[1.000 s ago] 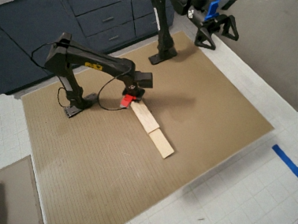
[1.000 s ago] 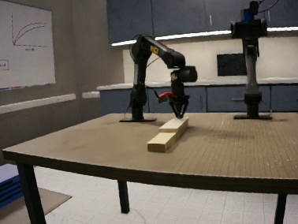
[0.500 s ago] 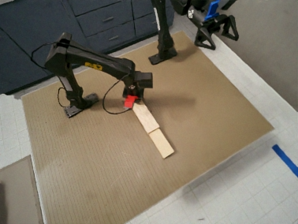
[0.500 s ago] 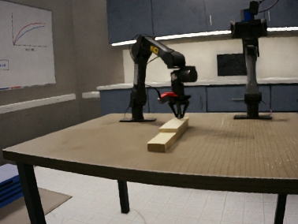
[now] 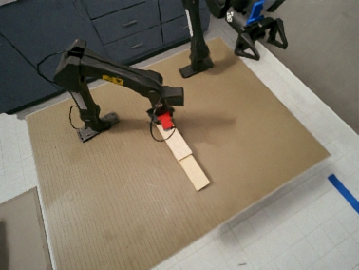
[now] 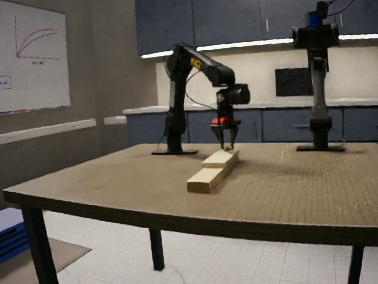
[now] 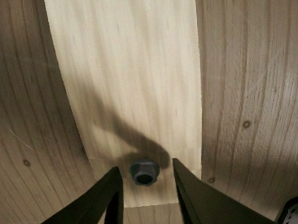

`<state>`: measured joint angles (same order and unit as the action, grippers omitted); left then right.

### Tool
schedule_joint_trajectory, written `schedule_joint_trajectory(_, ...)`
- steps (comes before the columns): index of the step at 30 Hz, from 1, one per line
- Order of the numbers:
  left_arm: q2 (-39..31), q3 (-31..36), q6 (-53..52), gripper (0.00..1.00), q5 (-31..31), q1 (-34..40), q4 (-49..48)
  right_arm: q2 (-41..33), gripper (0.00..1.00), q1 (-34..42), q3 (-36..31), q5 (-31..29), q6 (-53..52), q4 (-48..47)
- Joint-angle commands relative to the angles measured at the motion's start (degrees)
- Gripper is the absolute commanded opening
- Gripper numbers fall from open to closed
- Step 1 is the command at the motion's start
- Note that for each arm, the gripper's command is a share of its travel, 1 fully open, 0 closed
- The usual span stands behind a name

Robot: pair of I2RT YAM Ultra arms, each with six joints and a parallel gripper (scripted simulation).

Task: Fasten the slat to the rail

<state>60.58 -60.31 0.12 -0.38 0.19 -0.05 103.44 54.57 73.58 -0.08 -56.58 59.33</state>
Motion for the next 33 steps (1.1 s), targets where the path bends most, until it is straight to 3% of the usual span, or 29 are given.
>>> schedule_joint_trajectory(1, -0.1, -0.3, 0.0, 1.0, 0.0, 0.0, -0.3, -0.2, 0.34, 0.3, 1.5, -0.5, 9.4, 1.3)
schedule_joint_trajectory(2, -0.1, -0.3, 0.0, 1.0, 0.0, 0.0, -0.3, -0.1, 0.34, 0.3, 1.6, -0.5, 16.1, 1.4)
schedule_joint_trajectory(16, -0.1, -0.3, 0.0, 1.0, 0.0, 0.0, -0.3, 0.1, 0.34, 0.3, 2.5, -0.5, 52.6, 2.5)
schedule_joint_trajectory(18, -0.1, -0.3, 0.0, 1.0, 0.0, 0.0, -0.3, 0.1, 0.34, 0.3, 2.5, -0.5, 52.6, 2.5)
schedule_joint_trajectory(22, -0.1, -0.3, 0.0, 1.0, 0.0, 0.0, -0.3, 0.3, 0.34, 0.3, 2.8, -0.3, 67.1, 2.8)
schedule_joint_trajectory(33, -0.1, -0.3, 0.0, 1.0, 0.0, 0.0, -0.3, 0.7, 0.34, -0.1, 3.3, 0.3, 68.9, 3.4)
